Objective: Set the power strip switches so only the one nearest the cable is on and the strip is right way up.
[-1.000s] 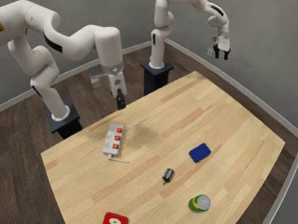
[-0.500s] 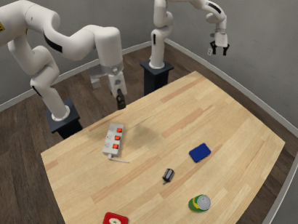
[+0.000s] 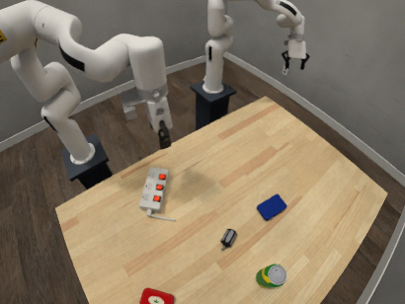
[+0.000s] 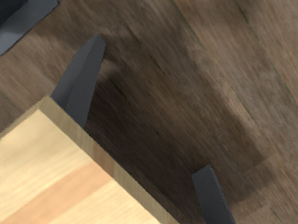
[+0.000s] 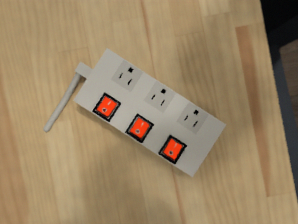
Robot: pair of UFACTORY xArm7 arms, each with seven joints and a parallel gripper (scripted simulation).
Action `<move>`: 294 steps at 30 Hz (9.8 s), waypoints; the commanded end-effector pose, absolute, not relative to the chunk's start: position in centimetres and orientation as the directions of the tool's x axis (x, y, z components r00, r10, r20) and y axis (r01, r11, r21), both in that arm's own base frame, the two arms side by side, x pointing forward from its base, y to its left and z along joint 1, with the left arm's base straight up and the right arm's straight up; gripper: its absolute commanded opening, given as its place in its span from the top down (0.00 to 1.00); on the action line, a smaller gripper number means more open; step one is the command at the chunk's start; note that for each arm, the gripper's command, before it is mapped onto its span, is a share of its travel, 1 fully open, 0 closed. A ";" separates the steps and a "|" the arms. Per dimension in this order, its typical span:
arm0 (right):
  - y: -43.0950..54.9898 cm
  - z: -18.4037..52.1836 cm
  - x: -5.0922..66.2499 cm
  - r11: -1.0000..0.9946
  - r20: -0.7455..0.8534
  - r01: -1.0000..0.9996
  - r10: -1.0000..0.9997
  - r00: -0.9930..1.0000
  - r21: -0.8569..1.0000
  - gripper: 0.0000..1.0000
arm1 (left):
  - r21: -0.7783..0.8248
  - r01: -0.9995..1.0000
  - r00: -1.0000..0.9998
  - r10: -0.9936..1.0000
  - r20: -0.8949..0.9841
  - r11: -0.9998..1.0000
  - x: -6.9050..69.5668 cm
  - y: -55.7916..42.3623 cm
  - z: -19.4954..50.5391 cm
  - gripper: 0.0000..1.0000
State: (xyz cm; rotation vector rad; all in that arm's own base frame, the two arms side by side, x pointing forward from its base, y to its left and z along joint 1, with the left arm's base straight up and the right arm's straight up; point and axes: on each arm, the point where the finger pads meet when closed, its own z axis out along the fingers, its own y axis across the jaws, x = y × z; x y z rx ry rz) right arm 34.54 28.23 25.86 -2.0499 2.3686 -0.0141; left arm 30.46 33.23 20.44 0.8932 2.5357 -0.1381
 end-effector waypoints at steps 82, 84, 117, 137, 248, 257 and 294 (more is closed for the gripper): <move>28.3 26.1 34.6 0.144 -0.005 -0.990 -0.990 -0.143 -0.017 0.00 | 0.041 0.997 -0.061 0.998 -0.010 0.062 2.9 40.2 24.5 0.00; 28.3 26.1 34.6 0.144 -0.005 -0.990 -0.990 -0.143 -0.017 0.00 | 0.030 0.999 -0.043 0.999 -0.007 0.043 2.2 40.2 24.6 0.00; 22.2 19.9 37.1 0.005 -0.002 -1.000 -1.000 -0.005 -0.007 0.00 | 0.001 1.000 0.004 1.000 0.000 -0.004 0.3 40.0 25.0 0.00; 20.5 18.3 37.4 -0.032 -0.002 -0.999 -0.999 0.032 -0.005 0.00 | 0.001 1.000 0.004 1.000 0.000 -0.004 0.3 40.0 25.0 0.00; 23.6 8.1 38.6 -0.749 0.001 -0.663 -0.663 0.749 -0.005 1.00 | 0.001 1.000 0.004 1.000 0.000 -0.004 0.3 40.0 25.0 0.00; 23.6 7.5 38.7 -0.749 0.001 -0.663 -0.663 0.749 -0.005 1.00 | 0.001 1.000 0.004 1.000 0.000 -0.004 0.3 40.0 25.0 0.00; 23.6 7.4 38.7 -0.749 0.001 -0.663 -0.663 0.749 -0.005 1.00 | 0.001 1.000 0.004 1.000 0.000 -0.004 0.3 40.0 25.0 0.00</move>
